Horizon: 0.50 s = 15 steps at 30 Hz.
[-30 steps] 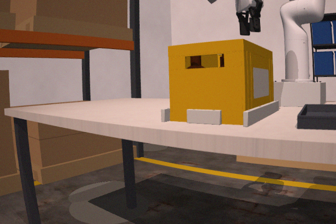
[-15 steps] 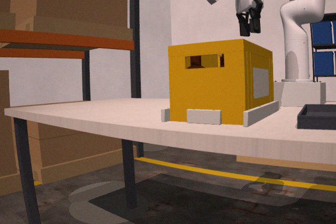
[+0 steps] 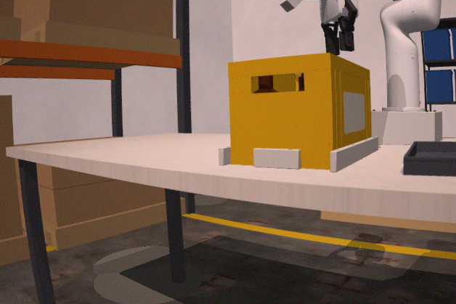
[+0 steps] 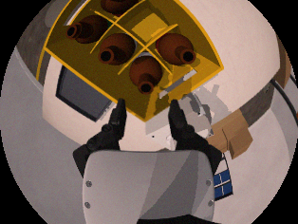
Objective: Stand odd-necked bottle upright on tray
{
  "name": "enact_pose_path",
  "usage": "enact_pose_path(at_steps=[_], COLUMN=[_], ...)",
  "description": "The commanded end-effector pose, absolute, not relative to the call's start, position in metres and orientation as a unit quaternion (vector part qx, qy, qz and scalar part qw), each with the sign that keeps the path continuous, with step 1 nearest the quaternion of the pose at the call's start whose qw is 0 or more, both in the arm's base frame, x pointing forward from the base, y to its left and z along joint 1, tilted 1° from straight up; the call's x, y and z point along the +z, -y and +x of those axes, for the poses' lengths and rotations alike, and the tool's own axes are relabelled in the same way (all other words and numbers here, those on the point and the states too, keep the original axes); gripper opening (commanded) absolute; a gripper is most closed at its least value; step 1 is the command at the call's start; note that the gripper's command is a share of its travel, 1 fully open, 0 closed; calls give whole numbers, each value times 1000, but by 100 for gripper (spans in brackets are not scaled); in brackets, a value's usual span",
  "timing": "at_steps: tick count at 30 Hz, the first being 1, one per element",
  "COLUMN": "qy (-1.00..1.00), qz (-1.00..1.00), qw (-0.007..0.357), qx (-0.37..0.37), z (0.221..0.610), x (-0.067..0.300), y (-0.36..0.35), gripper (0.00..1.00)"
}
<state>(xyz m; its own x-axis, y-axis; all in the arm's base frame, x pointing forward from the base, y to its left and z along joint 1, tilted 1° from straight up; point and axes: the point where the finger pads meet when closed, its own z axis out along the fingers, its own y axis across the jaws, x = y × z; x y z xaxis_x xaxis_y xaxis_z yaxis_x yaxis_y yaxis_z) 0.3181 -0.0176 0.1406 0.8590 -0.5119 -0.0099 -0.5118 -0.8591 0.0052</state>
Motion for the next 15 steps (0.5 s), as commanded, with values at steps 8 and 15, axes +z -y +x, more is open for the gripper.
enact_pose_path(at_steps=[8, 15], qy=[265, 265], qz=[964, 964], qw=[1, 1], qx=[-4, -4], z=[319, 319], x=[130, 122], y=[17, 17], gripper=[65, 65])
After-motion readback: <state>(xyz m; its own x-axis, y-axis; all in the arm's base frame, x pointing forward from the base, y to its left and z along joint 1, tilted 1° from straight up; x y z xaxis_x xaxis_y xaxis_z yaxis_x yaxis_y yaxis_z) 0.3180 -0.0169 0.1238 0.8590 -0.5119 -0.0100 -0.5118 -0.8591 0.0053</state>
